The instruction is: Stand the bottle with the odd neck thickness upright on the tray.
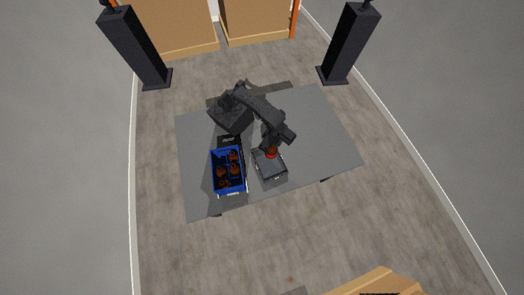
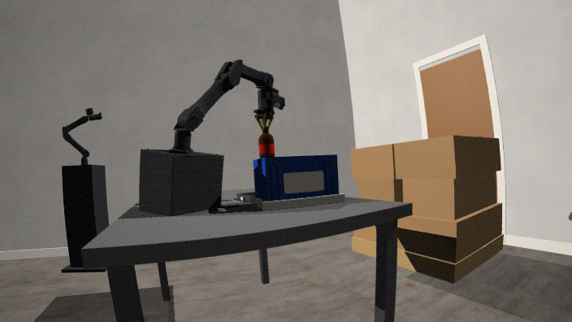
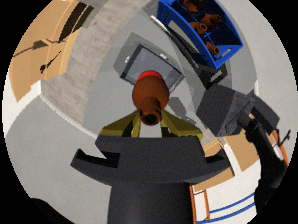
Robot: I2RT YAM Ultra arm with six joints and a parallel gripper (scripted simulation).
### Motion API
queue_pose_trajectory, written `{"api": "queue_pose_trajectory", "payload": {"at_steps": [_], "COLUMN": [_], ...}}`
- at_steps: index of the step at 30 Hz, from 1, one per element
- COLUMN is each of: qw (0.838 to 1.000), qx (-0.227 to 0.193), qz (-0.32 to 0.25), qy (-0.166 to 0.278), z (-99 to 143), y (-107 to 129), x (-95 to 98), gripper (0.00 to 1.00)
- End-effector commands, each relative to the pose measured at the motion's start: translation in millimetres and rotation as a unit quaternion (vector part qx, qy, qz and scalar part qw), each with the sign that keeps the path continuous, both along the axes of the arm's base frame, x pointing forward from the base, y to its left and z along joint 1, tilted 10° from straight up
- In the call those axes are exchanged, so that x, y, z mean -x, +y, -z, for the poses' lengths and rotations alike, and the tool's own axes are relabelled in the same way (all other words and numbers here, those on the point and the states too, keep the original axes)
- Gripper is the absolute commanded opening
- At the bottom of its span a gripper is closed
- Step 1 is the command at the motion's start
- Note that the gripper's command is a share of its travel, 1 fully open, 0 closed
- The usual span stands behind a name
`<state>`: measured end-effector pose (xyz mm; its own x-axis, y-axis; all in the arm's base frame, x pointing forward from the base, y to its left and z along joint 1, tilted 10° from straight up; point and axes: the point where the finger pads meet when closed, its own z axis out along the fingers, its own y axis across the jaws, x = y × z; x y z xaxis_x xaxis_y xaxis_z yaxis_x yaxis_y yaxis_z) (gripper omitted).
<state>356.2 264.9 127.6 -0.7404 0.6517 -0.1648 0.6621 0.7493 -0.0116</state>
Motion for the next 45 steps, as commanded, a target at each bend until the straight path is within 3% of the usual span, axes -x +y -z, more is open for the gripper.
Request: {"api": "queue_pose_trajectory", "payload": {"at_steps": [1,45], "qw": [1.000,1.000], "qx": [-0.014,-0.013], "qz": [-0.007,-0.006], "qy": [-0.024,-0.023], "z": [-22.5,-19.9], "y": [9.6,13.7], "x": [0.5,4.0], "gripper": [0.00,0.00]}}
